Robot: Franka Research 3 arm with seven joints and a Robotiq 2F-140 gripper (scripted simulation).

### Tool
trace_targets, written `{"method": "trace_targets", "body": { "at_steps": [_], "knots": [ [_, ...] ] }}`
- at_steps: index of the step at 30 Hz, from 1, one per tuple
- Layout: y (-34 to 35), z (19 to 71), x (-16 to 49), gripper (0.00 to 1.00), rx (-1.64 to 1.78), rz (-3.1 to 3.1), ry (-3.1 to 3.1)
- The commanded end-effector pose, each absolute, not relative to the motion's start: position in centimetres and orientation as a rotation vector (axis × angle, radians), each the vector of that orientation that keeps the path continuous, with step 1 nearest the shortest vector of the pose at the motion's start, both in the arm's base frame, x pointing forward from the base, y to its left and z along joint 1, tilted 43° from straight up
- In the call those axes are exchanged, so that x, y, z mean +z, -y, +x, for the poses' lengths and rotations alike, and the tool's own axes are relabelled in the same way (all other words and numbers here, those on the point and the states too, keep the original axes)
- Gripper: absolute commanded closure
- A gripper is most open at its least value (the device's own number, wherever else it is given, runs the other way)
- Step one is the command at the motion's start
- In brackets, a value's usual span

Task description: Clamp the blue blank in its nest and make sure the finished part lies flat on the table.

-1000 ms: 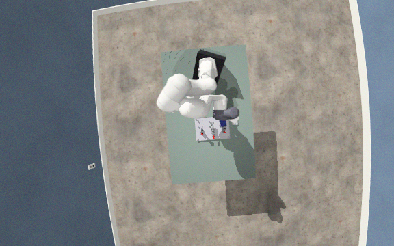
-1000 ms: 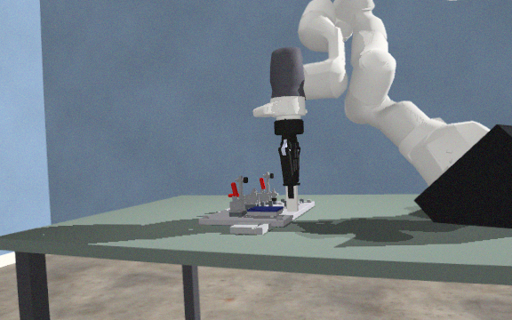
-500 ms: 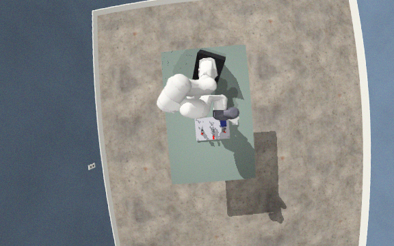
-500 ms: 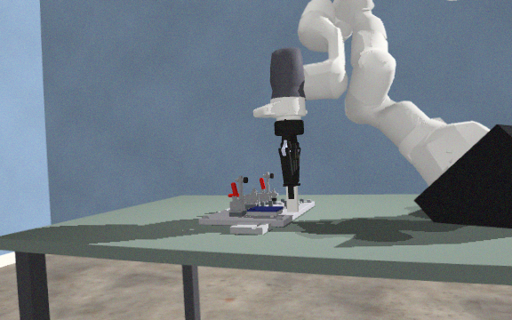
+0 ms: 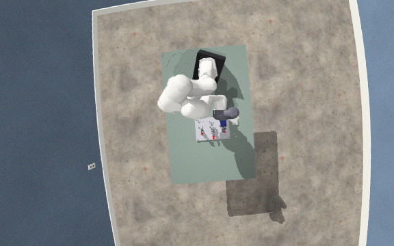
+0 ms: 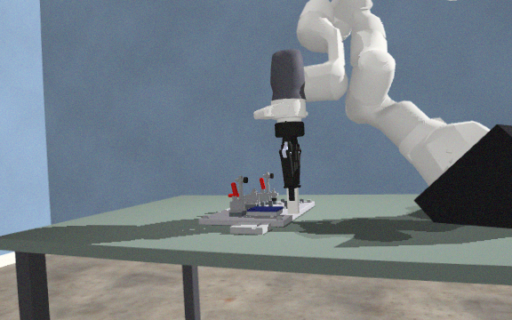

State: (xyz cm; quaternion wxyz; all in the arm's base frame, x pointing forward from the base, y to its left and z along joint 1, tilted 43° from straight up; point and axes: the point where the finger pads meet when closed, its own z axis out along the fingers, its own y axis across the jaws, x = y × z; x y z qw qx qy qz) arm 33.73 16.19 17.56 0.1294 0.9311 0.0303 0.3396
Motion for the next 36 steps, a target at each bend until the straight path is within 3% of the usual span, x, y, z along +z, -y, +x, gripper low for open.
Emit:
{"method": "trace_targets", "body": {
  "at_steps": [1,36],
  "knots": [
    [-16.34,33.76,17.56,1.0,0.993,2.71,-0.082],
    [-16.45,34.37,18.06,1.0,0.993,2.71,-0.082]
  ]
}}
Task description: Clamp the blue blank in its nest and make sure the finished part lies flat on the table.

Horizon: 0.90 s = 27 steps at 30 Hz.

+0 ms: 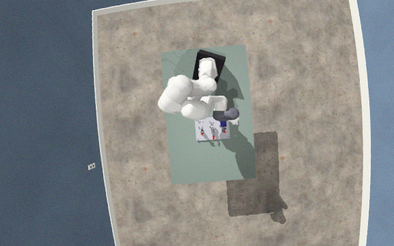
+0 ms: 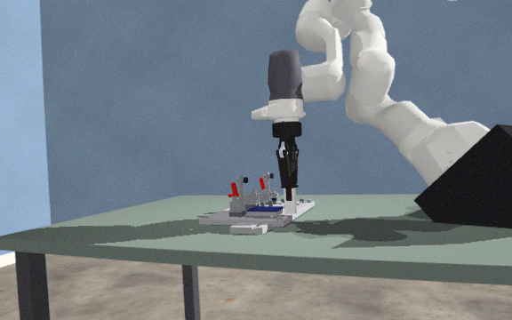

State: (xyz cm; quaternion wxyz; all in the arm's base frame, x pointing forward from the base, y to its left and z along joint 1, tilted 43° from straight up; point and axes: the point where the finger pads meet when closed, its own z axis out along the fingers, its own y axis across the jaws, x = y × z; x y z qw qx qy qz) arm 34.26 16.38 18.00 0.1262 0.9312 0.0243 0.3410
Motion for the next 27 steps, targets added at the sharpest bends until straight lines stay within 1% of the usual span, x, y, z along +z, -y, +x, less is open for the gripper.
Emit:
{"method": "trace_targets", "body": {
  "at_steps": [1,27],
  "knots": [
    [-16.45,34.37,18.06,1.0,0.993,2.71,-0.082],
    [-16.51,34.68,18.32,1.0,0.993,2.71,-0.082]
  ]
}}
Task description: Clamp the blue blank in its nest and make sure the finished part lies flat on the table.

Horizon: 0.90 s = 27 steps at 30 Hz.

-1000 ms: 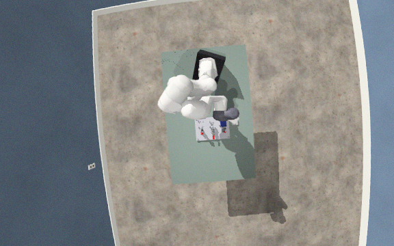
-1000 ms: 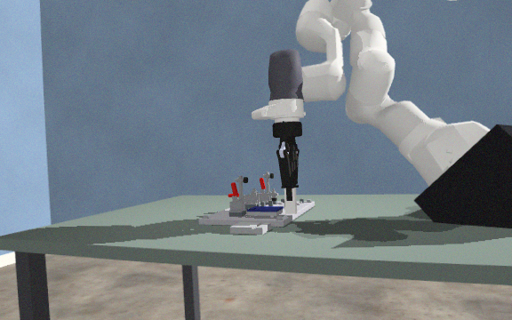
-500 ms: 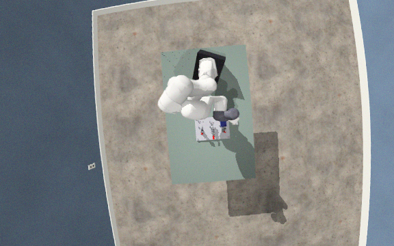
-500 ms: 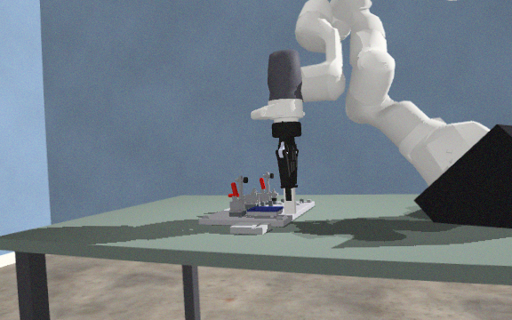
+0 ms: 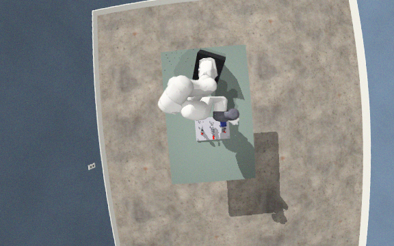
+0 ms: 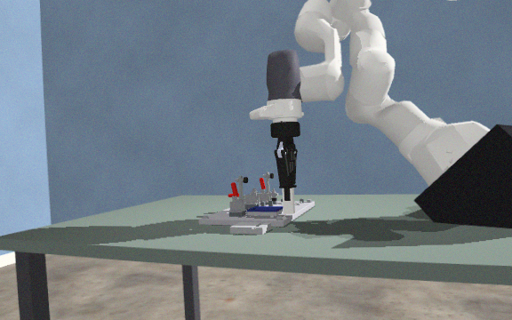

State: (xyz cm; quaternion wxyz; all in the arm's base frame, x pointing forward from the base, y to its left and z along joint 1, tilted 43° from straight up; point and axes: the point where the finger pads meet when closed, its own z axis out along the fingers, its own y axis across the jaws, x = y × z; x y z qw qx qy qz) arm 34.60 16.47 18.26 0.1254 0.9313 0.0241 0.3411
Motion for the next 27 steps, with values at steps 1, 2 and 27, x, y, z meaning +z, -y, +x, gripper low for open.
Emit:
{"method": "trace_targets", "body": {
  "at_steps": [1,2,27],
  "knots": [
    [-16.51,34.71,18.34,1.0,0.993,2.71,-0.082],
    [-16.52,34.76,18.38,1.0,0.993,2.71,-0.082],
    [-16.62,35.29,18.82,1.0,0.993,2.71,-0.082]
  ]
}}
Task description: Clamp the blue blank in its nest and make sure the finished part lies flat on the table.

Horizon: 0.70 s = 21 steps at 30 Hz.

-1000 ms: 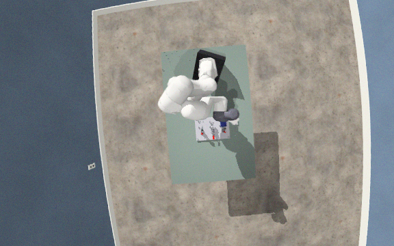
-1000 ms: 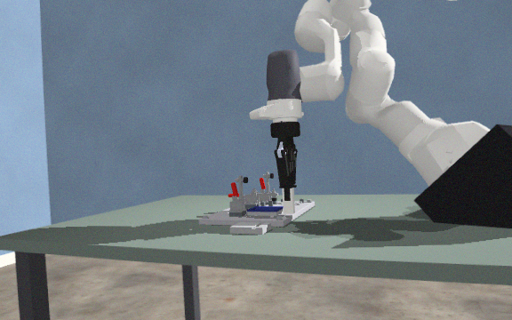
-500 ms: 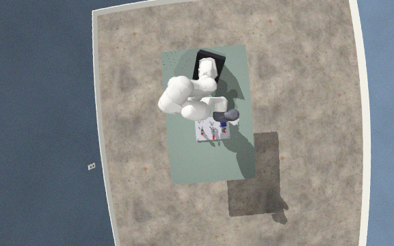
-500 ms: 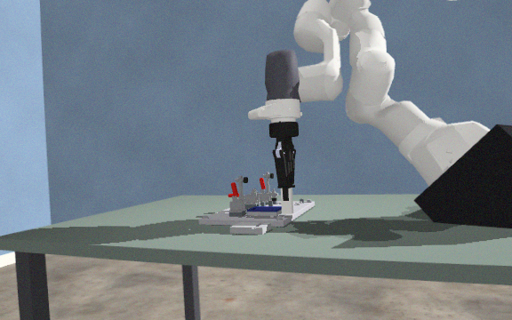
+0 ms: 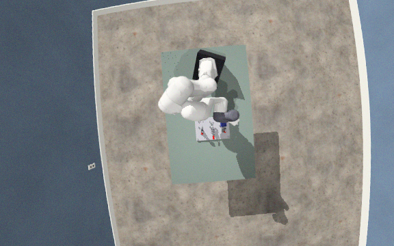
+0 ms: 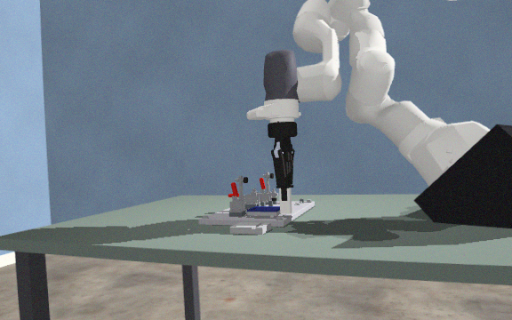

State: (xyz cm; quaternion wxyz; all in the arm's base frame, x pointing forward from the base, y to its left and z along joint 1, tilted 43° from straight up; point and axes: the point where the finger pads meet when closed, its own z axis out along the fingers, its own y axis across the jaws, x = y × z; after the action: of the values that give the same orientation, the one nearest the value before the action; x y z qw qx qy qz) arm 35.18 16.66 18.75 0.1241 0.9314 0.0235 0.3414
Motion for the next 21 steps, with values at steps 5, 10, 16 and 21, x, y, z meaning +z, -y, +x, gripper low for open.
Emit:
{"method": "trace_targets", "body": {
  "at_steps": [5,10,16,21],
  "knots": [
    [-16.62,35.29,18.82,1.0,0.993,2.71,-0.082],
    [-16.62,35.32,18.84,1.0,0.993,2.71,-0.082],
    [-16.67,35.6,19.07,1.0,0.993,2.71,-0.082],
    [-16.67,35.6,19.07,1.0,0.993,2.71,-0.082]
  ]
}}
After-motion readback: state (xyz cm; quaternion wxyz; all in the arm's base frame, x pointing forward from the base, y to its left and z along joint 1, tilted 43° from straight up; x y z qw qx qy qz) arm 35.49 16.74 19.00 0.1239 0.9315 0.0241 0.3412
